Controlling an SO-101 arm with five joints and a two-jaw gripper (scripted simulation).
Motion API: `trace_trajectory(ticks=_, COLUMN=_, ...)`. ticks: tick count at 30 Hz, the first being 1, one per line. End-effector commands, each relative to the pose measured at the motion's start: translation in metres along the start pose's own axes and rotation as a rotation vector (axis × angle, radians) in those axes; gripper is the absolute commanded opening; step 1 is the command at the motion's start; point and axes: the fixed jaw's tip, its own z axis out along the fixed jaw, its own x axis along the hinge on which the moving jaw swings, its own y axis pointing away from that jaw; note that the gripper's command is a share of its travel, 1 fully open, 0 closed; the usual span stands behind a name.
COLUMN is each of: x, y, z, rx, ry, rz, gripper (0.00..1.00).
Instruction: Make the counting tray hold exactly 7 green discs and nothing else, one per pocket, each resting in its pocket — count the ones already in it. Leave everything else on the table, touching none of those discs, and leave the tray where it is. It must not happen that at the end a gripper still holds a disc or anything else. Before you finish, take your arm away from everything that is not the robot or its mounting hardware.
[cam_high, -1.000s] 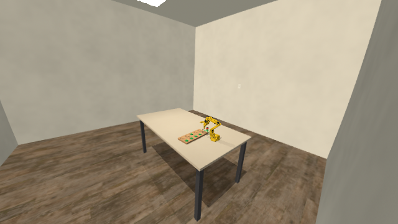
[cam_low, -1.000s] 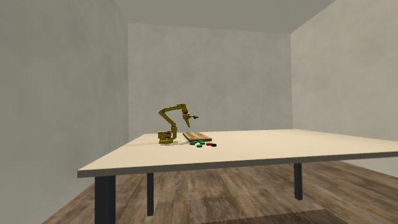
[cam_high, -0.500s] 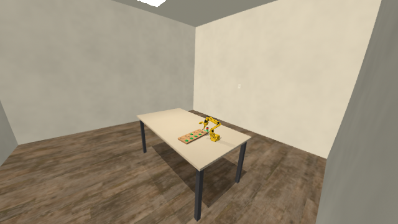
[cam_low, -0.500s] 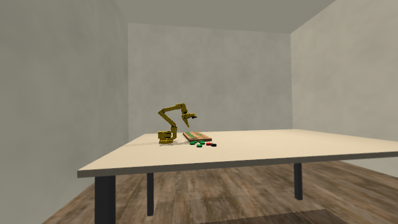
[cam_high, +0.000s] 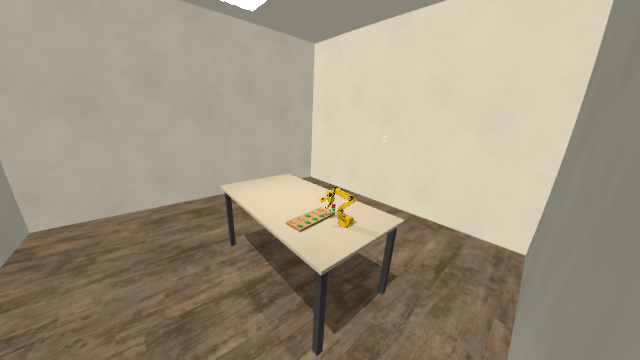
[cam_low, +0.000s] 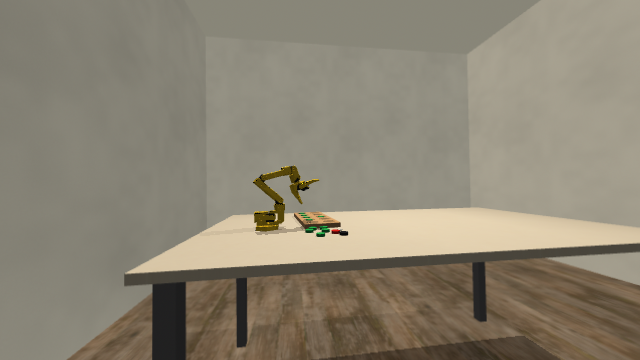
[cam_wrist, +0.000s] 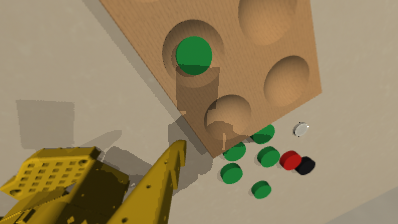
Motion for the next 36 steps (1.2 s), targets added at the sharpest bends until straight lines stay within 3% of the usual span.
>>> trace_trajectory(ticks=1, x=-0.007, y=-0.003, z=-0.008, rx=0.043, ry=-0.047, rz=-0.148, gripper=1.0)
trace_trajectory(ticks=14, x=-0.015, y=0.005, z=-0.012, rx=0.075, ry=-0.087, rz=-0.83, gripper=1.0)
trace_trajectory(ticks=16, x=-0.015, y=0.005, z=-0.012, rx=0.075, ry=-0.087, rz=-0.83, gripper=1.0)
trace_trajectory(ticks=31, x=-0.025, y=0.013, z=-0.017, rx=0.151, ry=-0.122, rz=-1.6, gripper=1.0)
trace_trajectory(ticks=36, x=-0.027, y=0.015, z=-0.018, rx=0.169, ry=-0.126, rz=-1.738, gripper=1.0)
